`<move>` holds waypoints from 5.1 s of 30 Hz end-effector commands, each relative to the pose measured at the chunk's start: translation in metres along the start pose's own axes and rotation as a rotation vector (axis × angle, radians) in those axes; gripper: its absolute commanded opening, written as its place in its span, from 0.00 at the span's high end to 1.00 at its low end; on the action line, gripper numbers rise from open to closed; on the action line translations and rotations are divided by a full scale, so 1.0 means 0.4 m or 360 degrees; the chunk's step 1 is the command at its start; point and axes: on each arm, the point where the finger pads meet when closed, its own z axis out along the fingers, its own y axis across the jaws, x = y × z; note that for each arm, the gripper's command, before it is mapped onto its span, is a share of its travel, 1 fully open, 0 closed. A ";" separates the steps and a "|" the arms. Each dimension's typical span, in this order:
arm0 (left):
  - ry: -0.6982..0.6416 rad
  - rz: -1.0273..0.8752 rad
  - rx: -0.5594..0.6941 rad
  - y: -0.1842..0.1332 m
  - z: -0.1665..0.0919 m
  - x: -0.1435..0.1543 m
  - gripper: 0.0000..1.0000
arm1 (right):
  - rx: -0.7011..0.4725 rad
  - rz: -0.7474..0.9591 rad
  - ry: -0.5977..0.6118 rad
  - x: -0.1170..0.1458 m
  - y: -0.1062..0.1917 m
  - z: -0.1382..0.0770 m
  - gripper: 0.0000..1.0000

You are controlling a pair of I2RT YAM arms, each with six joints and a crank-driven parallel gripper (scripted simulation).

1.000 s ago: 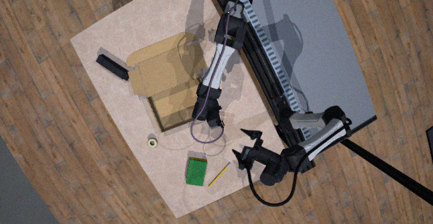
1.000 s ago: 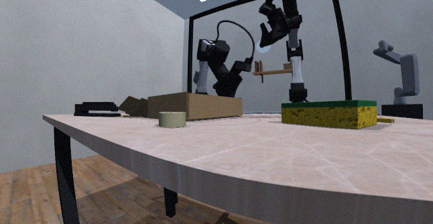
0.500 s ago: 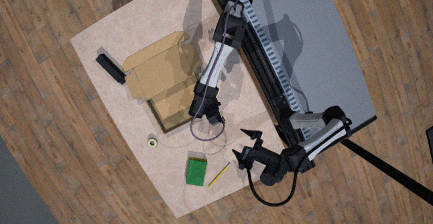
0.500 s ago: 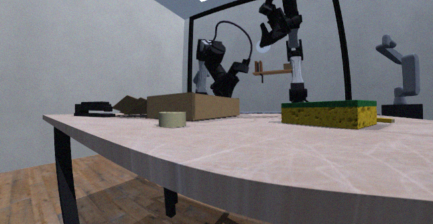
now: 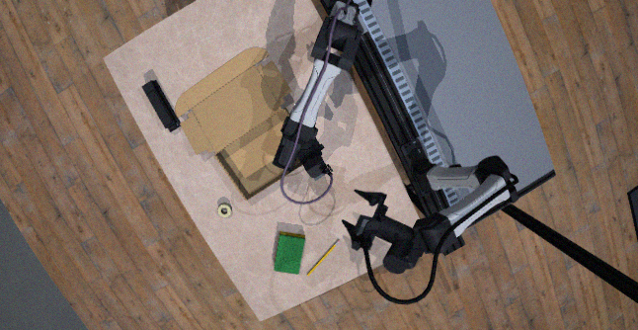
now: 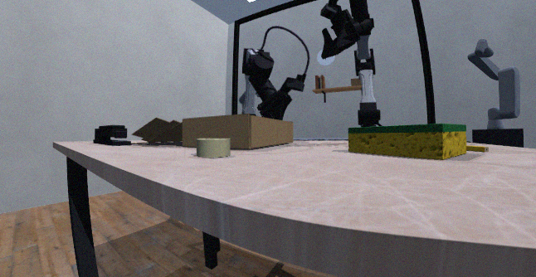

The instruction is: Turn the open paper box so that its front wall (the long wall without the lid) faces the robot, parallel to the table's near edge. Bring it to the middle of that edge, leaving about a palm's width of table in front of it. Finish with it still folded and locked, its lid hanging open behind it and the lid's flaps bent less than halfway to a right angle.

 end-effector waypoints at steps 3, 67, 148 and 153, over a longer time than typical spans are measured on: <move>-0.0010 0.0009 -0.0004 0.001 -0.001 -0.006 0.00 | 0.0000 -0.0150 -0.0050 -0.017 -0.021 -0.041 1.00; -0.0345 0.0247 0.0623 -0.168 0.028 -0.160 0.00 | -0.0024 0.0849 0.0210 0.053 0.035 -0.336 0.70; -0.0114 0.0117 0.0585 -0.184 0.120 -0.071 0.00 | 0.1358 0.4475 0.0140 0.074 -0.011 -0.171 0.70; -0.0080 0.0081 0.0546 -0.178 0.136 -0.059 0.00 | 0.1356 0.4478 0.0133 0.081 -0.018 -0.161 0.70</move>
